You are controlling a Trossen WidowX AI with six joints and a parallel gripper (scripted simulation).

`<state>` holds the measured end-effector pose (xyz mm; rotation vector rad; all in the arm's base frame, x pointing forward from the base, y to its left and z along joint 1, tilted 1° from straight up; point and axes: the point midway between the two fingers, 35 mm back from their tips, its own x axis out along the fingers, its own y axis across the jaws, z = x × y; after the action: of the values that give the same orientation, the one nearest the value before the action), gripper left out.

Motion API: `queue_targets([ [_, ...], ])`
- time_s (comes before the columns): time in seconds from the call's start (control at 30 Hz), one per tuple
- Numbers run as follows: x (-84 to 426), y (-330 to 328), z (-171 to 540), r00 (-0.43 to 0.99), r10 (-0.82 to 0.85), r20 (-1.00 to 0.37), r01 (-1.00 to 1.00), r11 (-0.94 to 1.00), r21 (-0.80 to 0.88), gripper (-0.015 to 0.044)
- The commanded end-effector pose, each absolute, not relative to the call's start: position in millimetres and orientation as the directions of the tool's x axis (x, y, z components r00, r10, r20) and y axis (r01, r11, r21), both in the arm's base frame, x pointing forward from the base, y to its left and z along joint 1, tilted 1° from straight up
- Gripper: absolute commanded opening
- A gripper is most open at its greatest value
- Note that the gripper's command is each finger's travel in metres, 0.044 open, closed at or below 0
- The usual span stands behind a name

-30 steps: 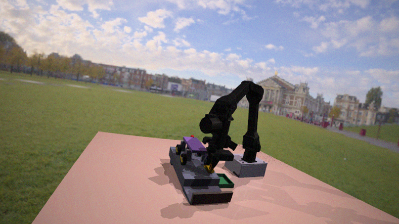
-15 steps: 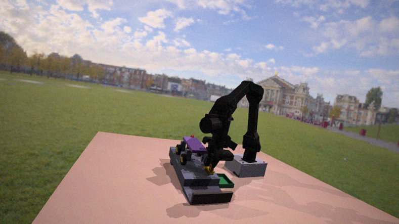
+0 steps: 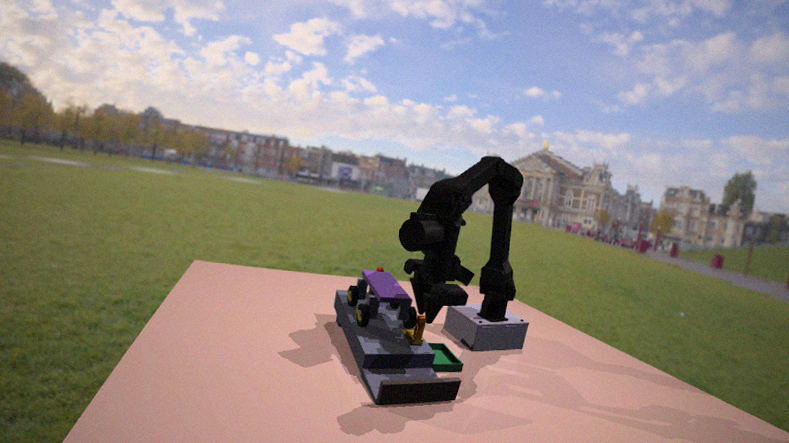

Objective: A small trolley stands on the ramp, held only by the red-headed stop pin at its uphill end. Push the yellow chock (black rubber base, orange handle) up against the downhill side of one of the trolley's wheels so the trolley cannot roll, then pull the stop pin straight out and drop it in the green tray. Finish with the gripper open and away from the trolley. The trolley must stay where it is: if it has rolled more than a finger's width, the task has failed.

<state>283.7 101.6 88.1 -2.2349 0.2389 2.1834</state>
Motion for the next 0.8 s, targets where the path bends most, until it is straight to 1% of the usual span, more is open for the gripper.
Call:
queue_targets([
  [0.0,285.4,103.3,101.8,0.028,-0.103,-0.994,-0.118,-0.988,0.099,0.0190],
  [0.23,287.0,105.7,122.3,0.028,-0.103,-0.994,-0.119,-0.988,0.099,0.0190],
  [0.37,284.8,104.8,113.9,0.020,-0.102,-0.995,-0.114,-0.988,0.100,0.0295],
  [0.43,285.8,102.5,115.9,0.026,-0.103,-0.994,-0.146,-0.984,0.098,0.0242],
  [0.5,288.5,96.0,121.4,0.045,-0.106,-0.993,-0.233,-0.968,0.093,0.0190],
  [0.63,295.5,74.8,131.3,0.072,-0.122,-0.990,-0.427,-0.901,0.080,0.0190],
  [0.77,302.8,42.8,137.4,0.076,-0.153,-0.985,-0.616,-0.784,0.074,0.0190],
])
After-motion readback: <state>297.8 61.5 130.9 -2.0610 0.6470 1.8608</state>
